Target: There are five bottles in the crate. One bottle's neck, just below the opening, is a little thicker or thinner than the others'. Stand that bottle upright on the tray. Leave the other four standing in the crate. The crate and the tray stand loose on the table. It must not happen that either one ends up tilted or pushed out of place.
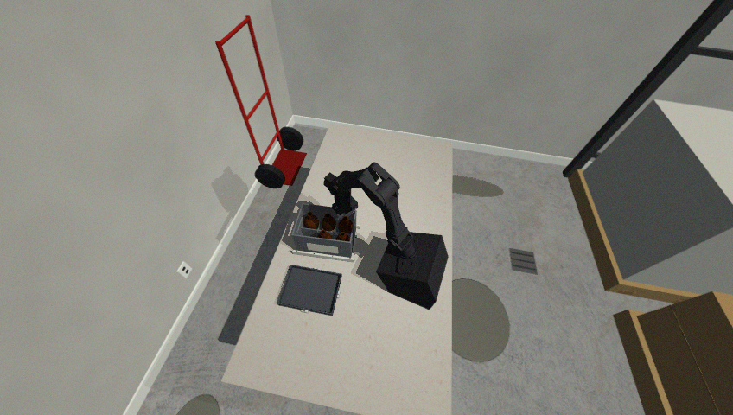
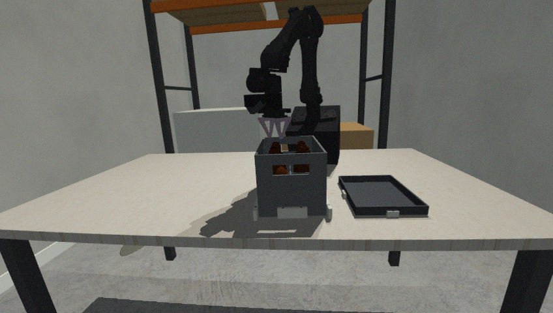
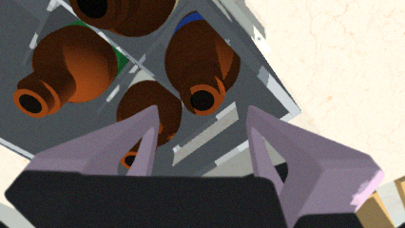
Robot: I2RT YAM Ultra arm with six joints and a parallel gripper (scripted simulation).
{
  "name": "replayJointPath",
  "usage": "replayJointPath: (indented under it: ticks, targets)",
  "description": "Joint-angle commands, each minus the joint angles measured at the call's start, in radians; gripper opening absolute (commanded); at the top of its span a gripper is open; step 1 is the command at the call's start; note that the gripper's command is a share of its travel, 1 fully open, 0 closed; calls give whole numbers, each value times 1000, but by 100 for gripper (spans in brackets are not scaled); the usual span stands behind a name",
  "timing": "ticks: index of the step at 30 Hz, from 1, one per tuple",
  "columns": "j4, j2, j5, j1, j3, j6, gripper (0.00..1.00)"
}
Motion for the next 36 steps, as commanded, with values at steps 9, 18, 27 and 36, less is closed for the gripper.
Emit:
replayJointPath:
  ticks: [9,18,27,36]
  targets:
    - [49,25,8,12,-27,11,61]
    - [81,35,10,9,-5,16,61]
    - [123,56,13,19,-63,20,61]
    - [148,80,14,22,-31,23,61]
